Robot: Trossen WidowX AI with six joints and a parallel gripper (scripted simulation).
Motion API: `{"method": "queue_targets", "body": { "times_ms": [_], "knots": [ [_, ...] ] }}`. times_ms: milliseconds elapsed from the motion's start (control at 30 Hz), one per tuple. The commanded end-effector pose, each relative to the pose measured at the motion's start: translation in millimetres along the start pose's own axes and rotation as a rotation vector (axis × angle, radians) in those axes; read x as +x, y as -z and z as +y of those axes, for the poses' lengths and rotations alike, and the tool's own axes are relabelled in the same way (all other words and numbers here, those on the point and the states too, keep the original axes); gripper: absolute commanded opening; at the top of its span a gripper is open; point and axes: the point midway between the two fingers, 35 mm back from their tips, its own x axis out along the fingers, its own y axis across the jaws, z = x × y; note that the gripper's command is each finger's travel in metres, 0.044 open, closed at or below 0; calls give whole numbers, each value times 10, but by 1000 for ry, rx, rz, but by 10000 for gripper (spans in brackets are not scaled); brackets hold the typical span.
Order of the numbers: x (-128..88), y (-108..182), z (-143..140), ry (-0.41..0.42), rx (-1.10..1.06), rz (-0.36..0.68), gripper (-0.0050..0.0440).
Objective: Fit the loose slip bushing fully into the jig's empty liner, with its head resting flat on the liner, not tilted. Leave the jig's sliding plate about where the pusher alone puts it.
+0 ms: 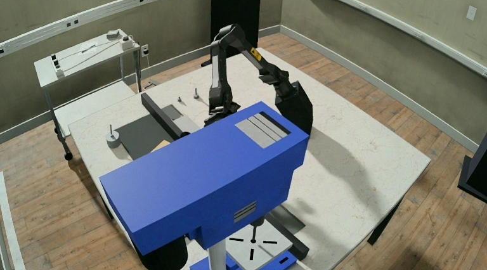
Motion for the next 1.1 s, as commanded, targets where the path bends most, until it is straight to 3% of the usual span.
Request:
{"method": "queue_targets", "body": {
  "times_ms": [0,700,1067],
  "knots": [
    [21,-14,-25,7,8,-2,-50],
    [-55,-8,-31,20,16,-7,-50],
    [25,3,25,4,4,-4,-50]
  ]
}}
